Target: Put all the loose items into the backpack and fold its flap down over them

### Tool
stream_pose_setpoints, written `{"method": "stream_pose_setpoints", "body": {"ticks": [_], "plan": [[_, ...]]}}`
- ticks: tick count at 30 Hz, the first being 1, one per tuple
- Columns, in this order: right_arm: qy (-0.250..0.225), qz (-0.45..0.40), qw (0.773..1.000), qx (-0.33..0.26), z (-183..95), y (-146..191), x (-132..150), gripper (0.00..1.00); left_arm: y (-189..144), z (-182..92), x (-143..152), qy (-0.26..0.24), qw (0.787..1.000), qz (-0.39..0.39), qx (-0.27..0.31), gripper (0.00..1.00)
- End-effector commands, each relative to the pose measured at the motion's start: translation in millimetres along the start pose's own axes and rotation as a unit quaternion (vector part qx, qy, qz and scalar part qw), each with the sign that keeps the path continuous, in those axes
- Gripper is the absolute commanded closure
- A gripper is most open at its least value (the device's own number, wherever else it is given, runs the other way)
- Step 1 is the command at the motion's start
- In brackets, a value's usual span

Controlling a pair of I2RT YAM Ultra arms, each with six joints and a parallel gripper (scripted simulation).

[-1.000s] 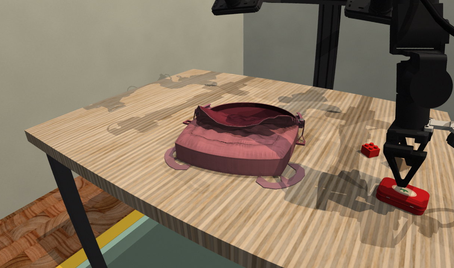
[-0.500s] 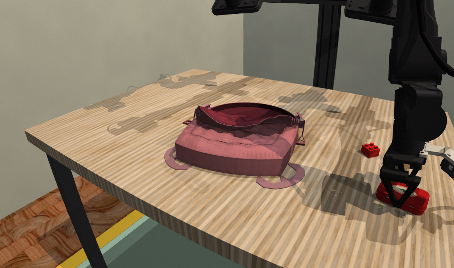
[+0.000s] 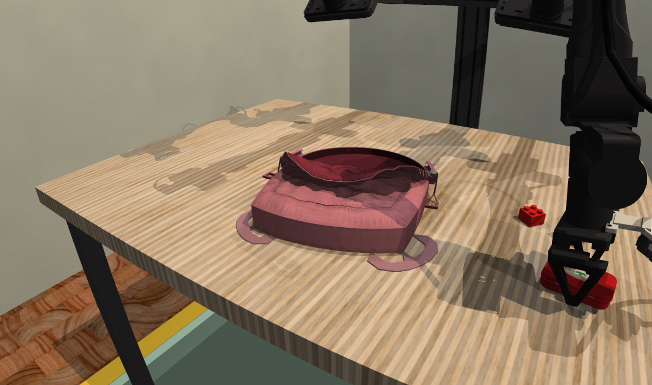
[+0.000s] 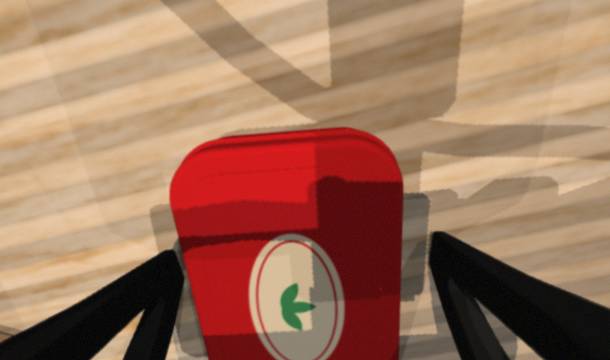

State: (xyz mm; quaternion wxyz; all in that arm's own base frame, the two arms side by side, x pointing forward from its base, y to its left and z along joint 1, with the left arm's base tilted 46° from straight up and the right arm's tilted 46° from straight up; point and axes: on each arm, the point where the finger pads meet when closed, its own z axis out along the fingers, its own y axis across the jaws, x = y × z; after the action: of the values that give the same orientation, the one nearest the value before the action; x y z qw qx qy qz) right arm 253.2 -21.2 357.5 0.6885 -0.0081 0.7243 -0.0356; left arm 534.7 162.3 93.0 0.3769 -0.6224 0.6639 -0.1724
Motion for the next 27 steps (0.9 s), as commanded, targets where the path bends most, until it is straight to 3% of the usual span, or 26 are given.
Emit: {"method": "stream_pose_setpoints", "body": {"ticks": [1,2,7,8,13,14,21,22,27], "plan": [[-0.026,-0.005,1.000,-0.001,-4.5,1.1,-24.6,0.10,-1.6,0.3,-10.9,-0.007,1.000,0.001,-0.002,0.08],[-0.026,-0.005,1.000,-0.001,-4.5,1.1,-24.6,0.10,-2.6,0.2,-11.4,-0.007,1.000,0.001,-0.001,0.17],[-0.026,-0.005,1.000,-0.001,-4.5,1.2,-24.6,0.10,-3.1,0.3,-11.1,-0.006,1.000,0.001,0.000,0.17],[-0.026,-0.005,1.000,-0.001,-4.5,1.3,-24.6,0.10,-3.4,0.3,-10.6,-0.005,1.000,0.002,0.000,0.25],[-0.026,-0.005,1.000,-0.001,-4.5,1.4,-24.6,0.10,-5.2,-4.1,-8.4,-0.006,1.000,0.000,0.005,0.25],[-0.026,-0.005,1.000,-0.001,-4.5,1.4,-24.6,0.10,-5.3,-4.0,-8.5,-0.006,1.000,0.000,0.005,0.34],[-0.026,-0.005,1.000,-0.001,-4.5,1.4,-24.6,0.10,-5.5,-4.0,-9.1,-0.006,1.000,0.000,0.005,0.34],[-0.026,-0.005,1.000,-0.001,-4.5,1.4,-24.6,0.10,-5.5,-3.9,-9.2,-0.006,1.000,0.000,0.005,0.42],[-0.026,-0.005,1.000,-0.001,-4.5,1.3,-24.6,0.10,-5.7,-3.9,-9.7,-0.006,1.000,0.000,0.005,0.42]]}}
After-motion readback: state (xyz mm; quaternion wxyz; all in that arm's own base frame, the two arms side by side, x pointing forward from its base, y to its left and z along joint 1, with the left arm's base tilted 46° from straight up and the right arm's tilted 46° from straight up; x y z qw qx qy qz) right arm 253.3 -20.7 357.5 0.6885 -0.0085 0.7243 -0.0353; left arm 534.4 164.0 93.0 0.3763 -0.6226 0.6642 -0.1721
